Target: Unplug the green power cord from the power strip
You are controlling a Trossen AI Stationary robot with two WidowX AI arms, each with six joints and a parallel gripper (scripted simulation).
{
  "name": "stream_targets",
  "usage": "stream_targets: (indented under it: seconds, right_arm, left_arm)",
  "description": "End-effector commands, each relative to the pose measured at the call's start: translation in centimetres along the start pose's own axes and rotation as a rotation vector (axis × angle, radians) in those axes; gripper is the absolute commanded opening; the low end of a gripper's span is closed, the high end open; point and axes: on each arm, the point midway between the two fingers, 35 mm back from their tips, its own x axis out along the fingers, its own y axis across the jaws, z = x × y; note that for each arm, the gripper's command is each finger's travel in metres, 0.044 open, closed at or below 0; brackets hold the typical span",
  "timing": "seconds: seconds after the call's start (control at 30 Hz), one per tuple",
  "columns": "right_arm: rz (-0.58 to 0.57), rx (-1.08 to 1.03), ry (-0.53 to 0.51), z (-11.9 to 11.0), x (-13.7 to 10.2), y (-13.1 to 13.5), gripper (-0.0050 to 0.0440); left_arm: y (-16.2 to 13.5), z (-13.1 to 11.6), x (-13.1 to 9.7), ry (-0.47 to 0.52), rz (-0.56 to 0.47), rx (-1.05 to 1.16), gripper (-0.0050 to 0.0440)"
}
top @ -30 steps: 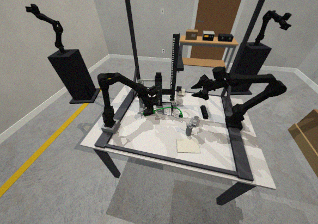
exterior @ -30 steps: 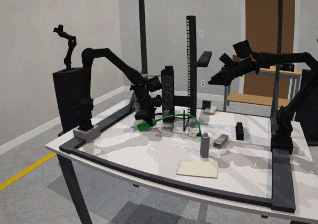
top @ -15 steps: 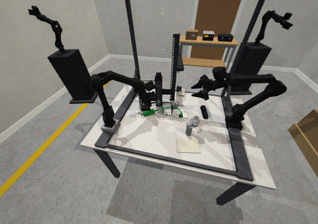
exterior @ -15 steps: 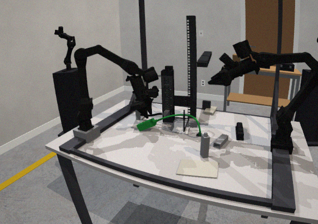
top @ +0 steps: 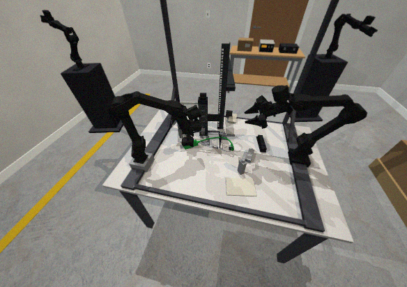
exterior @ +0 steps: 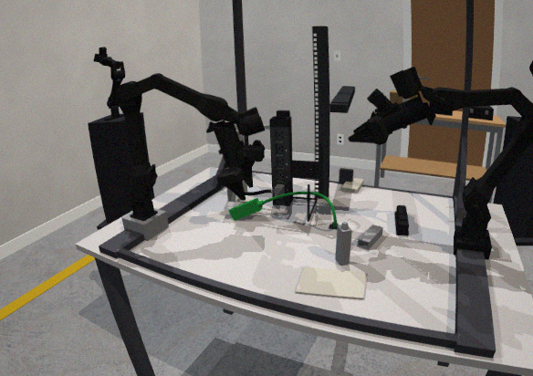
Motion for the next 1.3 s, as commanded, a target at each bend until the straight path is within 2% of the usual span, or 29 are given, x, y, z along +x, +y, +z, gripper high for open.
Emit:
stream_targets:
  seconds: [0.0, 0.4, 0.47, 0.73, 0.93, 1.27]
  right_arm:
    - [0.058, -0.147, -0.022, 0.9, -1.9, 0.4, 0.04]
    - [0.19, -0.696, -0.016, -0.2, -4.3, 1.1, 0.04]
    - [0.19, -0.696, -0.016, -0.2, -4.3, 1.1, 0.04]
    - [0.27, -1.0, -0.049, -0.9, -5.9, 1.5, 0.04]
    - [0.306, -1.142, -0.077, -1.2, -6.7, 1.7, 0.04]
    - [0.32, -1.179, -0.076, -1.3, -6.7, 1.9, 0.04]
  left_arm:
    - [0.0, 0.7, -0.4, -0.023, 0.001, -0.002, 0.04]
    - [0.0, 0.7, -0.4, -0.023, 0.001, -0.002, 0.04]
    - [0.0, 0.7, -0.4, -0.023, 0.001, -0.002, 0.04]
    - [0.0, 0.7, -0.4, -0.023, 0.001, -0.002, 0.04]
    - [0.0, 0.7, -0.4, -0.023, 0.001, -0.002, 0.04]
    - [0.0, 0.7, -0.4, -0.023, 0.001, -0.002, 0.04]
